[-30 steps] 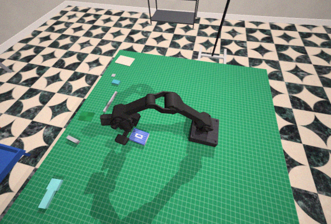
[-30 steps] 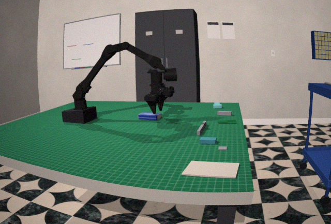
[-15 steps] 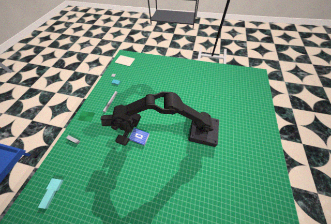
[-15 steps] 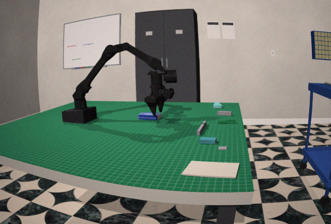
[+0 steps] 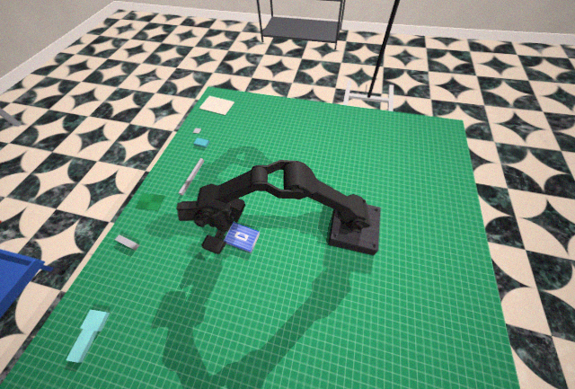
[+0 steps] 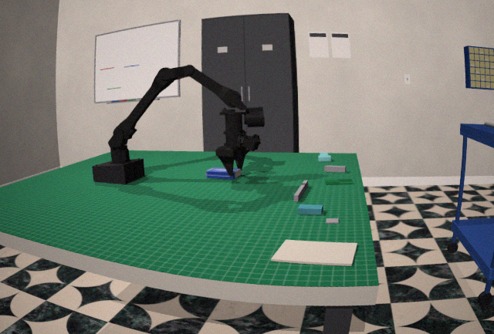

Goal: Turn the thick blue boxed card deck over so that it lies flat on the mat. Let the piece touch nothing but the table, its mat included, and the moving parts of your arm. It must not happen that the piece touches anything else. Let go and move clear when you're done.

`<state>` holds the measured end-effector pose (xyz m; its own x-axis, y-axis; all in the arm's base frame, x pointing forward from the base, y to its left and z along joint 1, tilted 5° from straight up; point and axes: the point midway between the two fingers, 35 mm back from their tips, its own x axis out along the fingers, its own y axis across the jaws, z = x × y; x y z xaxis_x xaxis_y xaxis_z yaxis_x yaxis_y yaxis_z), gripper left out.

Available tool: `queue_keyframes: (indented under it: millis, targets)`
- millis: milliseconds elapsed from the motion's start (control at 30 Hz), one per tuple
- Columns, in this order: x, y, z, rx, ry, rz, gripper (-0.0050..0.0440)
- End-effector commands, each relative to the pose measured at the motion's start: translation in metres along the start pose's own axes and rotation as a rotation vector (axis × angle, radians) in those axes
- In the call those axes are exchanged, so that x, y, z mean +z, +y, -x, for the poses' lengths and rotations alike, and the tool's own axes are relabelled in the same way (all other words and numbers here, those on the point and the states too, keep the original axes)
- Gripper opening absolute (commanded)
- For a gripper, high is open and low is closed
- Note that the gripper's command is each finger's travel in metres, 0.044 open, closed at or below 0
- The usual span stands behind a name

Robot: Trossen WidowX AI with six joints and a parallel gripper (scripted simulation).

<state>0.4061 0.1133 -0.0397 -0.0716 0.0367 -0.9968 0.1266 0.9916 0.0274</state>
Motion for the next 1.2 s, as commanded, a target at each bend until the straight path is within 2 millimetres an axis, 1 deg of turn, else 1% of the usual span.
queue_keyframes:
  millis: [0,400,1167]
  targets:
    - [-0.001,0.0007,-0.0037,-0.001,0.002,-0.004,0.0417]
    - [-0.0007,0.0007,-0.0075,-0.001,0.001,-0.004,0.0417]
    - [-0.0004,0.0009,-0.0074,0.0,0.0,-0.004,0.0417]
